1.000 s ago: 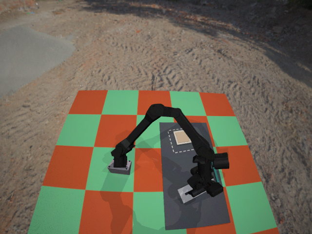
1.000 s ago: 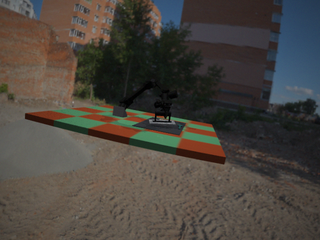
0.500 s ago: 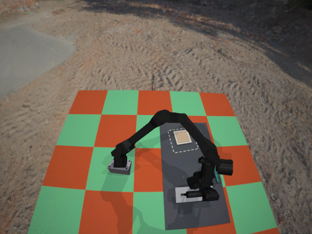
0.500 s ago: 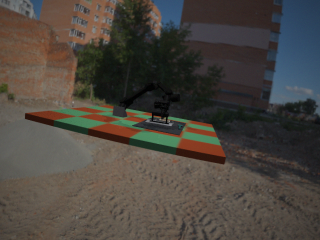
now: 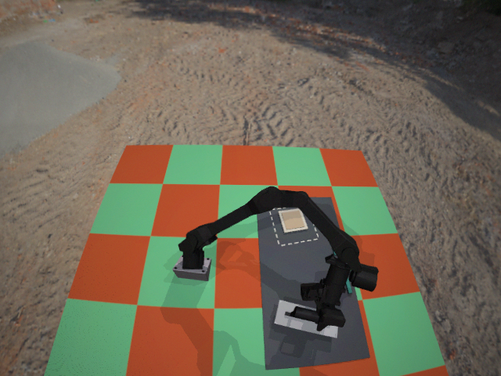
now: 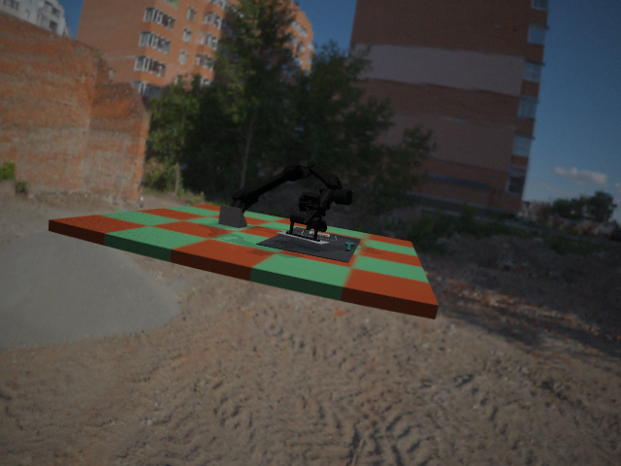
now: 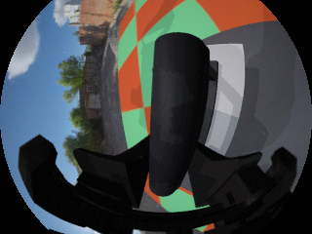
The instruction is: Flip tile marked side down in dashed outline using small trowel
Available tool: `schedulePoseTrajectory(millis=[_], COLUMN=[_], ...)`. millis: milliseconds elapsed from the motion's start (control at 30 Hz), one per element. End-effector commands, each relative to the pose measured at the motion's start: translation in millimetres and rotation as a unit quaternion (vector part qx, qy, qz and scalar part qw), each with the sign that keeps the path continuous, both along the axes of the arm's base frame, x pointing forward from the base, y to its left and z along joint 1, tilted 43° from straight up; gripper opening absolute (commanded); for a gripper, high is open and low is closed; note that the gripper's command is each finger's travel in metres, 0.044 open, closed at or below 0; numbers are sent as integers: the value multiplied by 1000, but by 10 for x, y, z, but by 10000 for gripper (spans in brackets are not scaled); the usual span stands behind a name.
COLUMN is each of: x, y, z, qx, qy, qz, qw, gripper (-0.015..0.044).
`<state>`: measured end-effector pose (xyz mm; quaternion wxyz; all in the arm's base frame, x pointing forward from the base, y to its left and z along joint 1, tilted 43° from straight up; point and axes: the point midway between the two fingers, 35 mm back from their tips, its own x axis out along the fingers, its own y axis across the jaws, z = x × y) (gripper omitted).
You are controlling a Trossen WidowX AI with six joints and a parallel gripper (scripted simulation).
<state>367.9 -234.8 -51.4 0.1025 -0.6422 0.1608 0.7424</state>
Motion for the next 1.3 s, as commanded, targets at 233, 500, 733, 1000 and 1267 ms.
schedulePoseTrajectory(millis=[233,500,733,1000,1267], x=[-17,17,43,65,65], y=[-40,39,109,175,175], z=[12,-84,-168,-244,-244], qx=[-16,-15,-14,-13,-13], qy=[15,15,15,15,15], qz=[-15,-15,-15,-16,-16], qw=[1000,1000,1000,1000,1000], gripper=[0,0,0,0,210])
